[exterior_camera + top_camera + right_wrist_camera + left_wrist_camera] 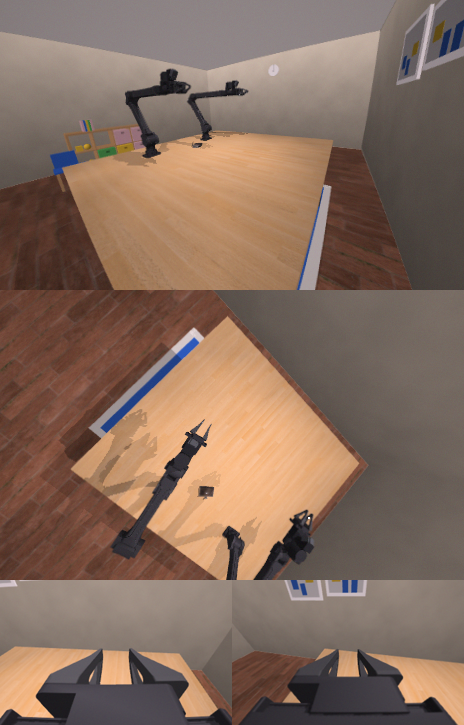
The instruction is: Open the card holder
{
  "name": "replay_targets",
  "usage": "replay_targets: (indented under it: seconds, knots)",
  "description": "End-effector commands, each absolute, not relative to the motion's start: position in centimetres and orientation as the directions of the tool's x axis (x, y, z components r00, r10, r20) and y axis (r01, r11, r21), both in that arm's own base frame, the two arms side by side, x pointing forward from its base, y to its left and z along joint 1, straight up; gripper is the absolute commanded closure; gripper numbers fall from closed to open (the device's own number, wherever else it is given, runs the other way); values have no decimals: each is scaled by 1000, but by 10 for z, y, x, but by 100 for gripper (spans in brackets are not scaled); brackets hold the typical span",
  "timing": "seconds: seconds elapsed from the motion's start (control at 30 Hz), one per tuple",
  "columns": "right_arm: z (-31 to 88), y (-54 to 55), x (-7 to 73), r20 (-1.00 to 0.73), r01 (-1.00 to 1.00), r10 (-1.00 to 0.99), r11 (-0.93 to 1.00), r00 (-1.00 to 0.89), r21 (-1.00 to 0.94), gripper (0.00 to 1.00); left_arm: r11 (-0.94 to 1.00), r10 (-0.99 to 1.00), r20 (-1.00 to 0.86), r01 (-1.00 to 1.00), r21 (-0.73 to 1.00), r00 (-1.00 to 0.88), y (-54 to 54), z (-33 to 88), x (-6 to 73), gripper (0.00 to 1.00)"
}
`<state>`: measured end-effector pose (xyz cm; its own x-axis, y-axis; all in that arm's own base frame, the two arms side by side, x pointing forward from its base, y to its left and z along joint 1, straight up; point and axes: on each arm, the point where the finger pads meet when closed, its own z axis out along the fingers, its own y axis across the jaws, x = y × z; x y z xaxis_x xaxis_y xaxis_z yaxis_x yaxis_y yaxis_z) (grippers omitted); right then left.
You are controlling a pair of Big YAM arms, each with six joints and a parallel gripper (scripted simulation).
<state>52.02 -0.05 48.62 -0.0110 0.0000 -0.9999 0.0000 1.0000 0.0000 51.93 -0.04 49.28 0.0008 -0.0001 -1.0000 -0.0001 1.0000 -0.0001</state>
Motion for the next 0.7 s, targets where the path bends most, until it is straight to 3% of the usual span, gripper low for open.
replay_targets:
  seconds: [0.0,0.57,0.6,0.67]
  knots:
    - [512,0,519,-999,0,0,1000,34,0,64,1000,4,-999,2,4,31,-2,509,518,66]
    - [512,0,519,-999,0,0,1000,34,0,64,1000,9,-1000,7,9,-3,-5,489,517,64]
    - [458,16,528,-997,-27,19,999,-76,22,64,1000,9,-1000,7,9,-4,-5,489,518,64]
    - [456,26,529,-997,-38,36,999,-73,39,64,1000,9,-1000,7,9,-4,-5,489,518,64]
